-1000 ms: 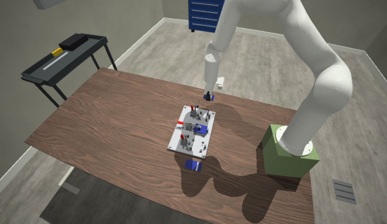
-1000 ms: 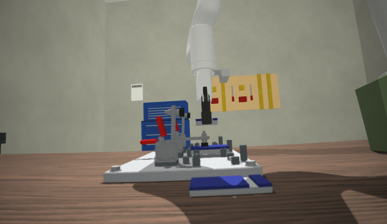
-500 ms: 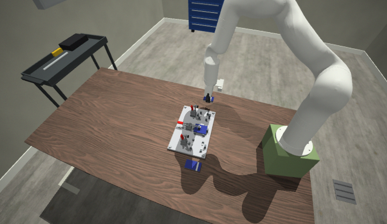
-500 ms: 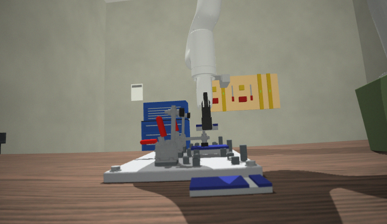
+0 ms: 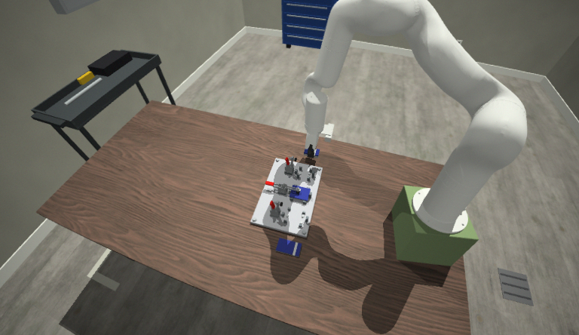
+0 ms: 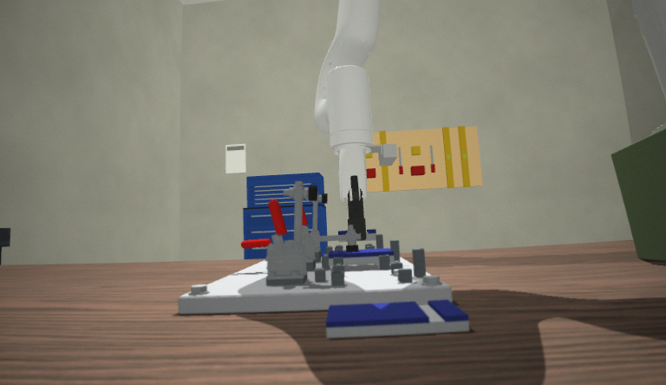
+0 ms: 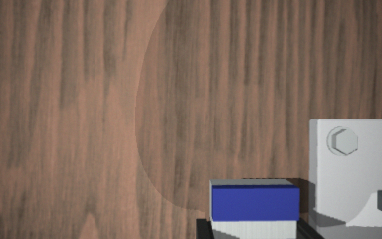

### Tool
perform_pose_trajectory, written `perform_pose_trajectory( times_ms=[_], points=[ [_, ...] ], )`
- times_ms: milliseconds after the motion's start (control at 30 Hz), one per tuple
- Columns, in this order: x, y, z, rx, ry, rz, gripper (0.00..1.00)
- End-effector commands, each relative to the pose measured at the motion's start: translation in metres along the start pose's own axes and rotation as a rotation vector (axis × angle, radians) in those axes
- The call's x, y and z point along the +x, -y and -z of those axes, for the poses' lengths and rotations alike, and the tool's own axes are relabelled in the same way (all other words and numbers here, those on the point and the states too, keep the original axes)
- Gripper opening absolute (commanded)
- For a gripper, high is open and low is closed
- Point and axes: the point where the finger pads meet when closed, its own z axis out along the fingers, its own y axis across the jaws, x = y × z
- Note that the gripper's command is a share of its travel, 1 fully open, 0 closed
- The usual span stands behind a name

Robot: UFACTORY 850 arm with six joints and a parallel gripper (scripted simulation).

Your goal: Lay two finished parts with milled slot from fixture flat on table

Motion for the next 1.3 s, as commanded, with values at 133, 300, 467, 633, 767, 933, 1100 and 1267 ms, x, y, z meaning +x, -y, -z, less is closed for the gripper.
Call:
perform_pose_trajectory(
  times_ms=[133, 300, 467, 633, 767, 933, 1100, 1267],
  points=[
    [-0.001, 0.001, -0.015, 0.005, 0.004, 0.000, 0.00],
    [-0.001, 0.001, -0.023, 0.005, 0.004, 0.000, 0.00],
    [-0.001, 0.001, -0.028, 0.005, 0.004, 0.000, 0.00],
    [-0.001, 0.001, -0.030, 0.005, 0.004, 0.000, 0.00],
    [-0.001, 0.001, -0.031, 0.005, 0.004, 0.000, 0.00],
    [-0.001, 0.001, -0.031, 0.005, 0.004, 0.000, 0.00],
    [-0.001, 0.001, -0.031, 0.005, 0.004, 0.000, 0.00],
    [-0.001, 0.001, -0.031, 0.005, 0.004, 0.000, 0.00]
  ],
)
